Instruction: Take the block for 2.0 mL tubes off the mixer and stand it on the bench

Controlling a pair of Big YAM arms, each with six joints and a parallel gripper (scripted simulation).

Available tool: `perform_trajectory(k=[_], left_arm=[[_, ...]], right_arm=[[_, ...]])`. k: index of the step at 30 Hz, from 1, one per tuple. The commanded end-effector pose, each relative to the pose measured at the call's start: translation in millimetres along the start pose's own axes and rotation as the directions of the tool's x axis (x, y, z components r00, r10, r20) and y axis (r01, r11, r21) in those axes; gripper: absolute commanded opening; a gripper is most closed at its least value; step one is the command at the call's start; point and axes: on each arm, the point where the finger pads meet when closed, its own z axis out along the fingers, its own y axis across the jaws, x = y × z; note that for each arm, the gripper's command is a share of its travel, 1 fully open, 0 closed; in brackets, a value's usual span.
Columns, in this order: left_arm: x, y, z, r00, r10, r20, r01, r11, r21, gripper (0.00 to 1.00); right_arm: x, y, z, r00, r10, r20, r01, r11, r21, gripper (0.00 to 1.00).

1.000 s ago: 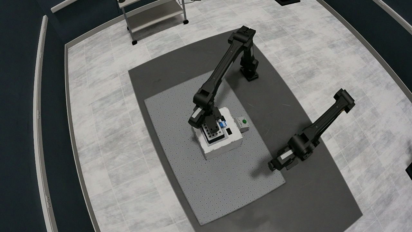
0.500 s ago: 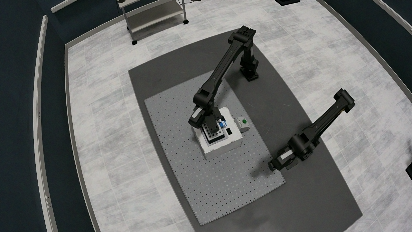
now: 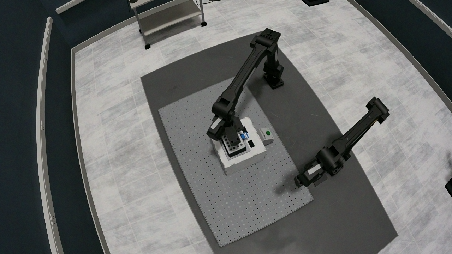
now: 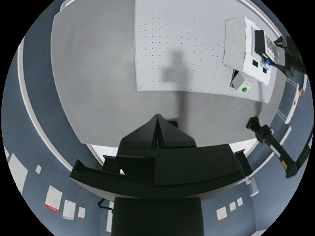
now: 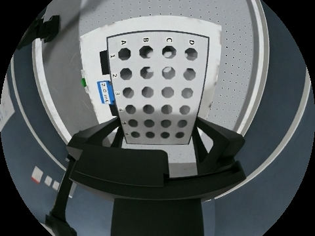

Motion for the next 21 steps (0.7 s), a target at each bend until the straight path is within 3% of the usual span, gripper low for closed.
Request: perform_trajectory(k=[1, 16, 21], left_arm=[[-15.3, 5.4, -20.9, 0.998, 0.000, 0.056, 0.000, 1.000, -0.005, 0.00], [-17.8, 5.7, -24.8, 0.998, 0.000, 0.065, 0.001, 1.000, -0.006, 0.00], [-13.2, 4.9, -16.0, 0.999, -0.001, 0.043, 0.001, 1.000, -0.002, 0.00]], right_arm=[[2.0, 18.1, -31.7, 0.998, -0.049, 0.028, 0.049, 0.999, 0.009, 0.00], [2.7, 17.6, -32.5, 0.998, -0.049, 0.027, 0.048, 0.999, 0.010, 0.00], [3.3, 17.2, -32.8, 0.998, -0.048, 0.027, 0.048, 0.999, 0.011, 0.00]])
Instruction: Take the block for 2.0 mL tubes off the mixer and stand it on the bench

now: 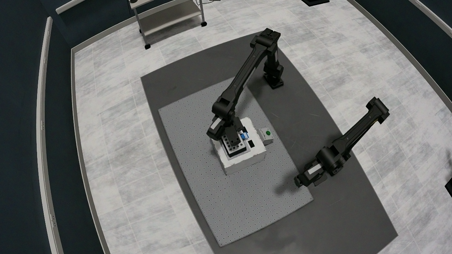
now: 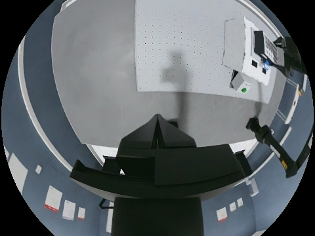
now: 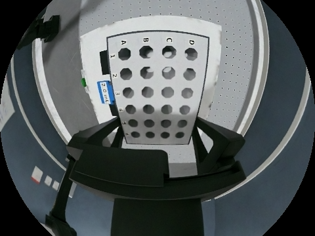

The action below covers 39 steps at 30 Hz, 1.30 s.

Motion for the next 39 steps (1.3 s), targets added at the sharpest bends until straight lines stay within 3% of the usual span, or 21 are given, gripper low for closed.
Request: perform_trajectory(k=[1, 19, 39], left_arm=[[-10.9, 4.5, -11.8, 0.999, -0.001, 0.032, 0.001, 1.000, 0.000, 0.00], [0.6, 2.7, 8.3, 1.000, -0.001, -0.021, 0.001, 1.000, 0.007, 0.00], [-13.2, 5.0, -14.1, 0.999, -0.002, 0.036, 0.002, 1.000, -0.002, 0.00]], right_arm=[[3.3, 17.1, -32.9, 0.999, -0.048, 0.027, 0.047, 0.999, 0.011, 0.00], [4.5, 16.2, -33.8, 0.999, -0.045, 0.026, 0.044, 0.999, 0.014, 0.00], [5.7, 15.0, -35.0, 0.999, -0.033, 0.026, 0.032, 0.999, 0.017, 0.00]])
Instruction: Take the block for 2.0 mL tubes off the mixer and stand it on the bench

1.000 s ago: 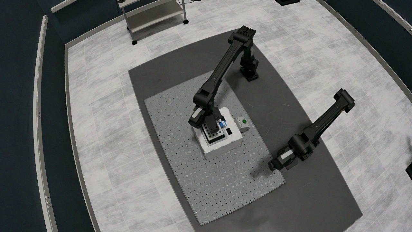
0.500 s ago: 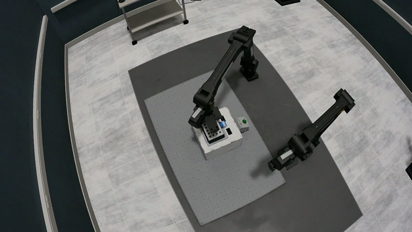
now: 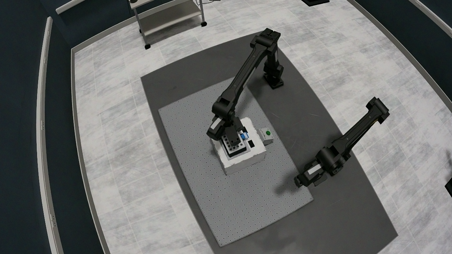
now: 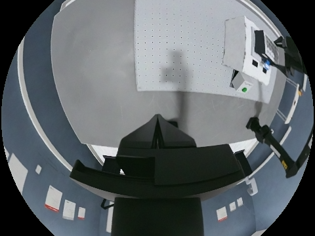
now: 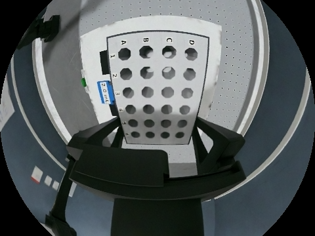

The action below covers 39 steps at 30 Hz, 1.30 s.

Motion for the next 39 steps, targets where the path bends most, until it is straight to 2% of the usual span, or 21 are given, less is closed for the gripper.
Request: perform_trajectory(k=[1, 24, 39], left_arm=[[-14.5, 5.2, -16.7, 0.999, -0.002, 0.042, 0.002, 1.000, -0.003, 0.00], [-18.4, 5.9, -23.0, 0.998, -0.002, 0.057, 0.002, 1.000, -0.006, 0.00], [-4.7, 3.7, 1.2, 1.000, -0.002, -0.005, 0.002, 1.000, 0.003, 0.00]], right_arm=[[5.7, 14.9, -35.0, 0.999, -0.028, 0.026, 0.027, 0.999, 0.017, 0.00], [7.0, 13.7, -36.1, 1.000, -0.001, 0.026, 0.000, 1.000, 0.020, 0.00], [8.1, 12.8, -37.0, 1.000, 0.002, 0.026, -0.002, 1.000, 0.022, 0.00]])
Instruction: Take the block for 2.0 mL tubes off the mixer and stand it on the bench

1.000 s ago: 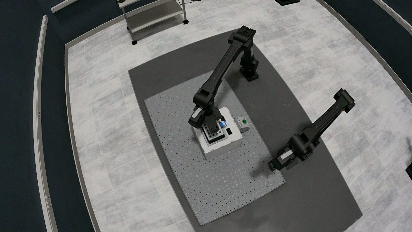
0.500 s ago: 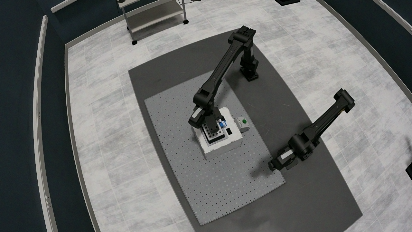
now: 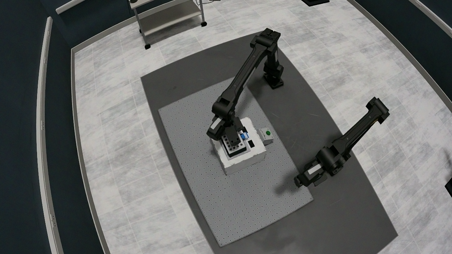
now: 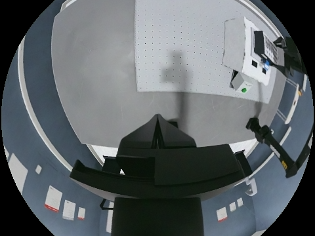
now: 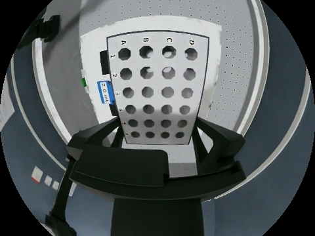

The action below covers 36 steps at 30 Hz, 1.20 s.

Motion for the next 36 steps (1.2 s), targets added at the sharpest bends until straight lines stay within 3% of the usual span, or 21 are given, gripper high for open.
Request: perform_trajectory(k=[1, 9, 26, 36], left_arm=[[-3.2, 3.4, 3.2, 1.000, -0.002, -0.010, 0.002, 1.000, 0.004, 0.00], [0.8, 2.8, 9.2, 1.000, -0.003, -0.026, 0.003, 1.000, 0.006, 0.00], [-12.9, 5.0, -14.7, 0.999, -0.003, 0.036, 0.003, 1.000, -0.004, 0.00], [-14.4, 5.3, -18.1, 0.999, -0.003, 0.045, 0.003, 1.000, -0.006, 0.00]], right_arm=[[8.1, 12.8, -37.0, 1.000, 0.002, 0.025, -0.002, 1.000, 0.023, 0.00], [8.6, 12.4, -37.4, 1.000, 0.003, 0.025, -0.004, 1.000, 0.024, 0.00], [3.1, 15.9, -36.1, 0.999, -0.023, 0.036, 0.021, 0.999, 0.045, 0.00], [-1.0, 9.4, -47.6, 0.998, -0.041, 0.051, 0.038, 0.997, 0.071, 0.00]])
